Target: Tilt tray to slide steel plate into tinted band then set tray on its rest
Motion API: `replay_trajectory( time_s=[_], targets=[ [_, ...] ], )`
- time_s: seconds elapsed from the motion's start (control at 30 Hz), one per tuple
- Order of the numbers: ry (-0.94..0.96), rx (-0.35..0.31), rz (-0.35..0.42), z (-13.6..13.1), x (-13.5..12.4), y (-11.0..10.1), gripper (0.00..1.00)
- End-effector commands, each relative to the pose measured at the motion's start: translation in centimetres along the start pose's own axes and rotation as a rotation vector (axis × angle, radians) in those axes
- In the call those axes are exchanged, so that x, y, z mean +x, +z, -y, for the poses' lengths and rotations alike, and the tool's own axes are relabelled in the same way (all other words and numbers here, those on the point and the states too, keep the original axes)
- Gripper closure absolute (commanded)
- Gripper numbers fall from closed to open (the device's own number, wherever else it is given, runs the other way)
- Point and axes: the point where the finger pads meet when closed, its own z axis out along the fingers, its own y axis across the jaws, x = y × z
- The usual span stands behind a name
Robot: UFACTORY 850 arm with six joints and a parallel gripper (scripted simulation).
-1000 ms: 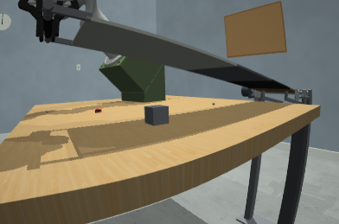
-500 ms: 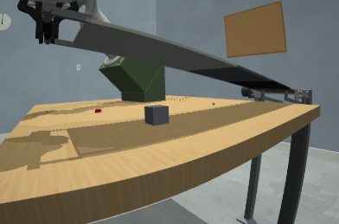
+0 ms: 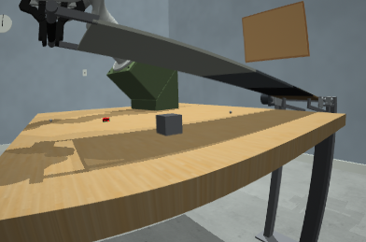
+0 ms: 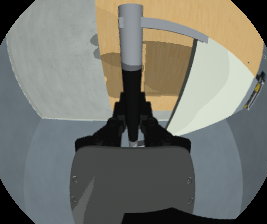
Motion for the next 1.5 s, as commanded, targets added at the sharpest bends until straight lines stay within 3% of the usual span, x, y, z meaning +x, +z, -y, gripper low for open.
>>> replay_trajectory(
  time_s=[0.0, 0.2, 0.4, 0.6, 0.7, 0.77, 0.8, 0.9, 0.97, 1.17, 1.27, 1.33, 1.4, 1.47],
  targets=[
    [0.001, 0.001, 0.003, 0.0, -0.2, 0.2, 1.0],
    [0.001, 0.001, 0.003, -1.4, -0.1, -6.0, 1.0],
    [0.001, 0.001, 0.003, 0.0, -0.2, 0.2, 1.0],
    [0.001, 0.001, 0.003, 0.0, -0.2, -0.2, 1.0],
    [0.001, 0.001, 0.003, -1.0, -0.1, -4.6, 1.0],
    [0.001, 0.001, 0.003, -1.4, -0.1, -6.2, 1.0],
    [0.001, 0.001, 0.003, -1.3, -0.1, -5.8, 1.0],
    [0.001, 0.001, 0.003, -0.3, -0.2, -1.4, 1.0],
    [0.001, 0.001, 0.003, 0.0, -0.2, 0.2, 1.0],
    [0.001, 0.001, 0.003, 0.0, -0.2, -0.2, 1.0],
    [0.001, 0.001, 0.003, -1.0, -0.1, -4.8, 1.0],
    [0.001, 0.001, 0.003, -1.5, -0.1, -6.4, 1.0],
    [0.001, 0.001, 0.003, -1.0, -0.1, -4.8, 1.0],
    [0.001, 0.001, 0.003, -0.3, -0.2, -1.5, 1.0]
  ],
)
